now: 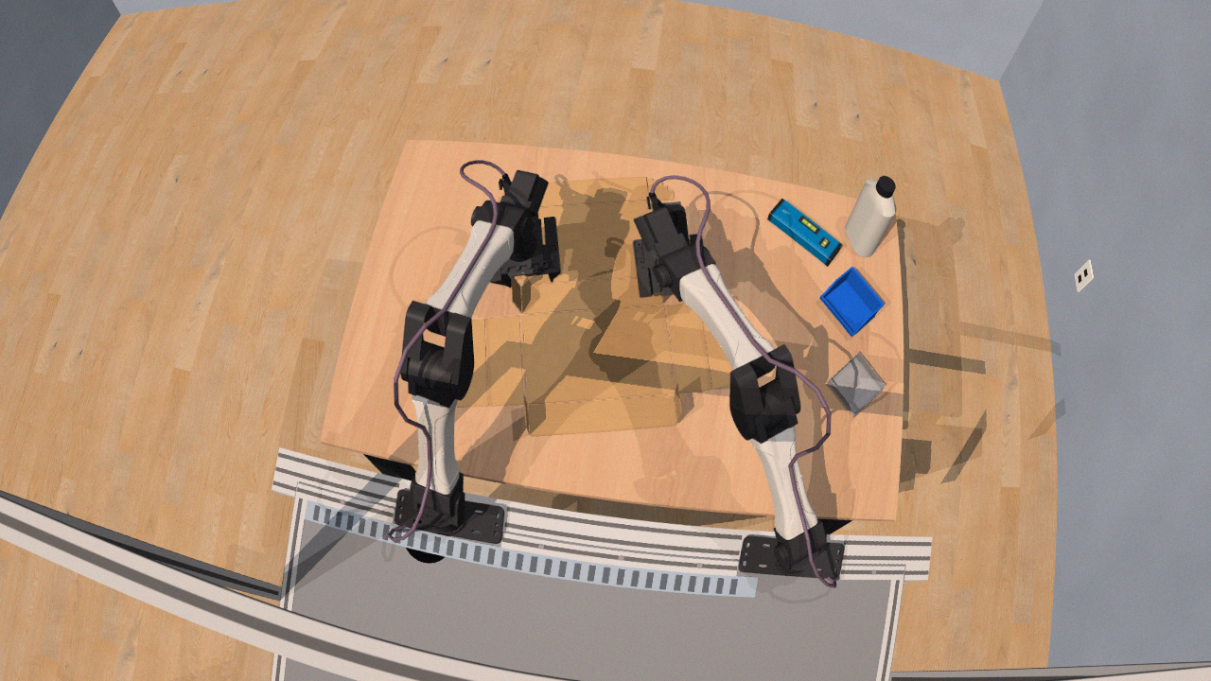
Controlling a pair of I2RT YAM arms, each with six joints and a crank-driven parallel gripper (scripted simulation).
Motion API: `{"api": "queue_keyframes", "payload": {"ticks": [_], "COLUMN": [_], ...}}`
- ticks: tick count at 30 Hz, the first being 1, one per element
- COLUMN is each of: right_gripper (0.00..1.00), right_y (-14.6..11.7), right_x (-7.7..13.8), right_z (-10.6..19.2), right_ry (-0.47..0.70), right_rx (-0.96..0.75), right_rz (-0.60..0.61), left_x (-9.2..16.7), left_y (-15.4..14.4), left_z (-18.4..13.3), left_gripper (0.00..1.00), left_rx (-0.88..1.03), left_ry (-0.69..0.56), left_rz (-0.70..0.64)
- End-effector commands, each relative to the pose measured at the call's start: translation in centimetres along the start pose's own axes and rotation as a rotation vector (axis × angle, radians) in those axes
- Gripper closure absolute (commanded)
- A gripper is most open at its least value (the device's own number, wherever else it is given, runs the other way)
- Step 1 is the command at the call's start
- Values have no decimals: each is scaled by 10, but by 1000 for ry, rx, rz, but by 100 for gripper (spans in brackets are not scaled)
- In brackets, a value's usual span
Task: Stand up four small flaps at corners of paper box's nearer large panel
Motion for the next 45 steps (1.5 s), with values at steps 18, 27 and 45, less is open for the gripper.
{"api": "queue_keyframes", "payload": {"ticks": [18,27,45], "right_gripper": [19,19,19], "right_y": [-3,-3,-3], "right_x": [-9,-9,-9], "right_z": [-6,-6,-6], "right_ry": [-14,-14,-14], "right_rx": [-2,-2,-2], "right_rz": [24,24,24], "left_x": [-20,-16,-31], "left_y": [-8,2,-10], "left_z": [-25,-31,-30], "left_gripper": [22,36,49], "left_rx": [-4,-2,-4], "left_ry": [16,4,13], "left_rz": [45,13,40]}}
Point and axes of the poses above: on each arm, the point where the finger pads meet when closed, its own x axis back along the fingers, its own z axis across the jaws, y = z × x, the point moved 2 cm from there along x, back along the fingers, and after that the axes turned 10 degrees about -x, right-handed, at the moved point
